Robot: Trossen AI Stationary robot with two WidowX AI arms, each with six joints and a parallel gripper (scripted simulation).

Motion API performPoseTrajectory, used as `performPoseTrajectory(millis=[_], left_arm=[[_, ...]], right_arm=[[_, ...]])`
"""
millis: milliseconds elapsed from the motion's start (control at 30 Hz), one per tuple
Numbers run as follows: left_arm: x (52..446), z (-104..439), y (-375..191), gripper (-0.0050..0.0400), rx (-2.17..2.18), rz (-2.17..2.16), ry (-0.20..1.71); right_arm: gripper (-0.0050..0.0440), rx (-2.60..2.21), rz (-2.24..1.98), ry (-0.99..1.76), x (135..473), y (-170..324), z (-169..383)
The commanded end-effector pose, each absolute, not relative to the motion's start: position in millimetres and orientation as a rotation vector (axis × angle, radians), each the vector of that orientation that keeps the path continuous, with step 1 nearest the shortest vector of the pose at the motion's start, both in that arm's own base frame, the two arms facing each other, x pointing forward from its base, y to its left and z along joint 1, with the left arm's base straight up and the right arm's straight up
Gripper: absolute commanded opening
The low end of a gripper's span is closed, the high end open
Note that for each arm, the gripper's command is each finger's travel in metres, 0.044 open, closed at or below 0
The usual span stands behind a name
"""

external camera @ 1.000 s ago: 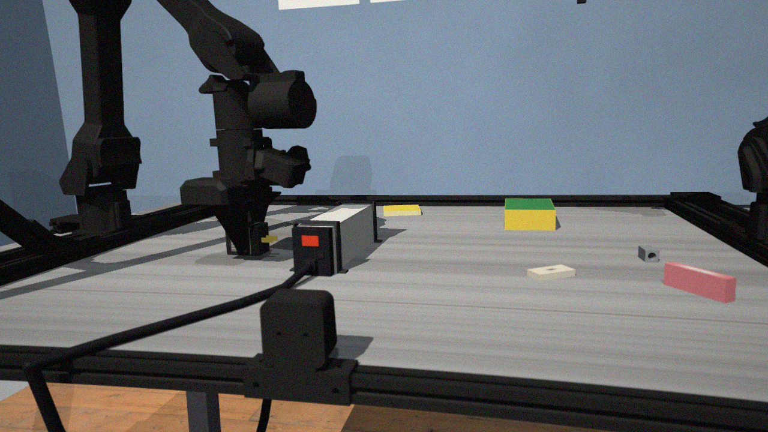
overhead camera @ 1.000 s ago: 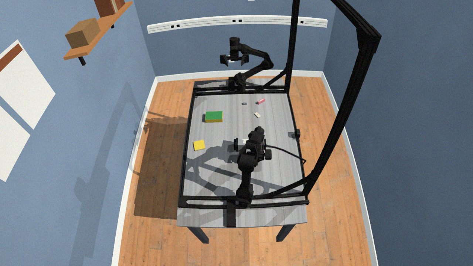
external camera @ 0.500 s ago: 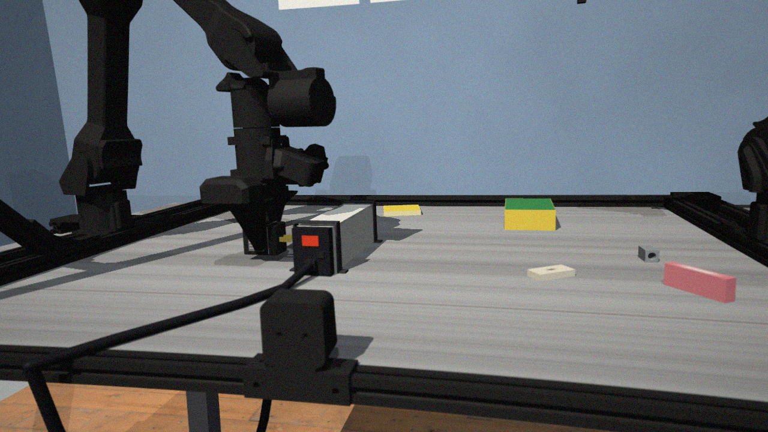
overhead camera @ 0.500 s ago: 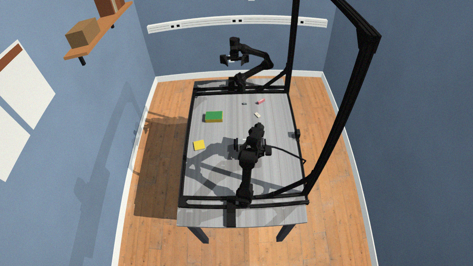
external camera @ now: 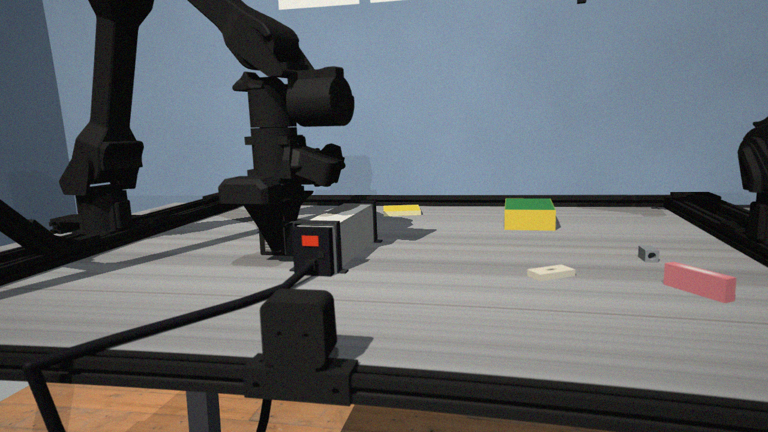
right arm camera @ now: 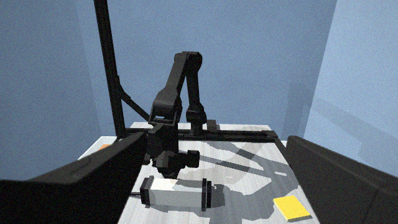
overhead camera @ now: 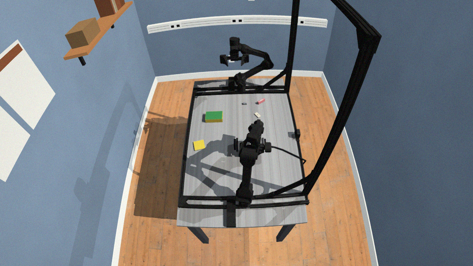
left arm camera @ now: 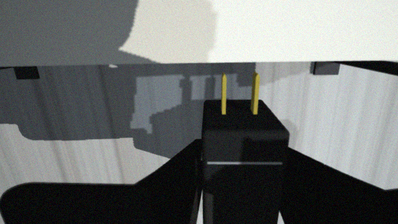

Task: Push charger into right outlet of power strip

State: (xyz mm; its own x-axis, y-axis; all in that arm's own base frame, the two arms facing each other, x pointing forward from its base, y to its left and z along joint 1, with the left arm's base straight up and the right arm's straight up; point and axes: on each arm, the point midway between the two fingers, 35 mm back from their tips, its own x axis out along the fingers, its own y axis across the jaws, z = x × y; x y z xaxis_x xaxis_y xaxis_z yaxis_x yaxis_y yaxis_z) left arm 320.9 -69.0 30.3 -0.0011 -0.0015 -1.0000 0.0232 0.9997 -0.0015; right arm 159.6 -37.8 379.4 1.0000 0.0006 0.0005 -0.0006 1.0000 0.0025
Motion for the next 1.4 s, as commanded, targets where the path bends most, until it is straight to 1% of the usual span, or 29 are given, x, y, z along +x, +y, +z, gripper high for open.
performPoseTrajectory(millis=[0, 1367], left_arm=[[328.1, 36.9, -69.4, -0.005, 0.015, -0.024, 1.55], [330.2, 37.5, -69.9, -0.005, 0.011, -0.022, 1.545]], right_arm=[[0.04, -0.004, 0.0, -0.002, 159.3, -37.1, 382.1], [0.04, -0.004, 0.0, -0.002, 159.3, -37.1, 382.1]])
